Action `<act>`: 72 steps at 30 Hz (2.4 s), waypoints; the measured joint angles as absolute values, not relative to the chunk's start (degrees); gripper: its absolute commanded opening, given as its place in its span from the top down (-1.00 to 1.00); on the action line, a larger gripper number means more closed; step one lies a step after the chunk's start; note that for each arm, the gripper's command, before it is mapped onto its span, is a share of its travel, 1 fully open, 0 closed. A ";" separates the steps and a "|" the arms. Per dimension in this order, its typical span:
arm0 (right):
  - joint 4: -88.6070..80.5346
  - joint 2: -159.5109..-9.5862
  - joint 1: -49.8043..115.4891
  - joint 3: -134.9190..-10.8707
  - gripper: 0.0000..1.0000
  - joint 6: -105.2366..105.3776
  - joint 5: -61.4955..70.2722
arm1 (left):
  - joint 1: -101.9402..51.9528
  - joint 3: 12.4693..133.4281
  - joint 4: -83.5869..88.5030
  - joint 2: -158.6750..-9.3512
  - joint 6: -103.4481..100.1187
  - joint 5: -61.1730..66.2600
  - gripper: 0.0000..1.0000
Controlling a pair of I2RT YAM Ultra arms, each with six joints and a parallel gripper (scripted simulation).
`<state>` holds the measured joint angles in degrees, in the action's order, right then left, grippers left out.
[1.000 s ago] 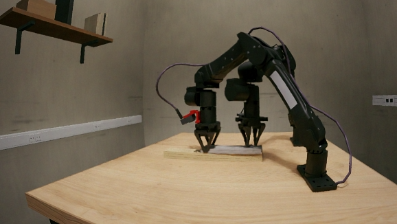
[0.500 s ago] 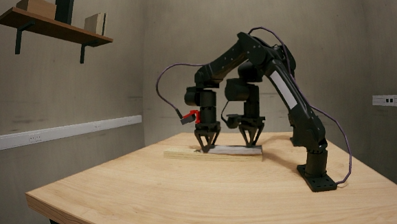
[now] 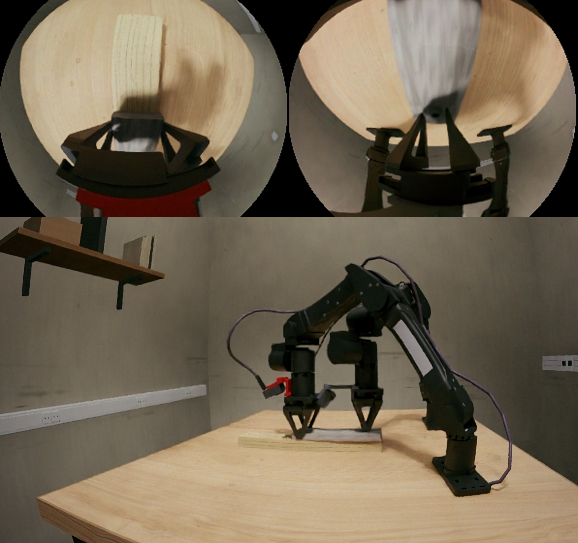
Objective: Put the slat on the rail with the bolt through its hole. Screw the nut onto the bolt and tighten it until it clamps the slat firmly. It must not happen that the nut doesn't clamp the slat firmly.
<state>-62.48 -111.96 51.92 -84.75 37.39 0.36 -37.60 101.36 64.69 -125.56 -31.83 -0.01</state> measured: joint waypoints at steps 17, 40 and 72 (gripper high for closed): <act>-62.76 -111.96 51.92 -84.75 0.32 -7.66 0.25 | -37.60 101.36 64.69 -125.56 -31.83 -0.01 -0.45; -63.20 -111.96 51.92 -84.75 0.32 -65.19 -0.47 | -37.60 101.36 64.69 -125.56 -31.83 -0.01 -0.45; -63.22 -111.96 51.92 -84.75 0.46 -71.18 -0.47 | -37.60 101.36 64.69 -125.56 -31.83 -0.01 -0.45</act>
<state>-63.22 -111.96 51.92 -84.75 -71.18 -0.47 -37.60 101.36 64.69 -125.56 -31.83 -0.01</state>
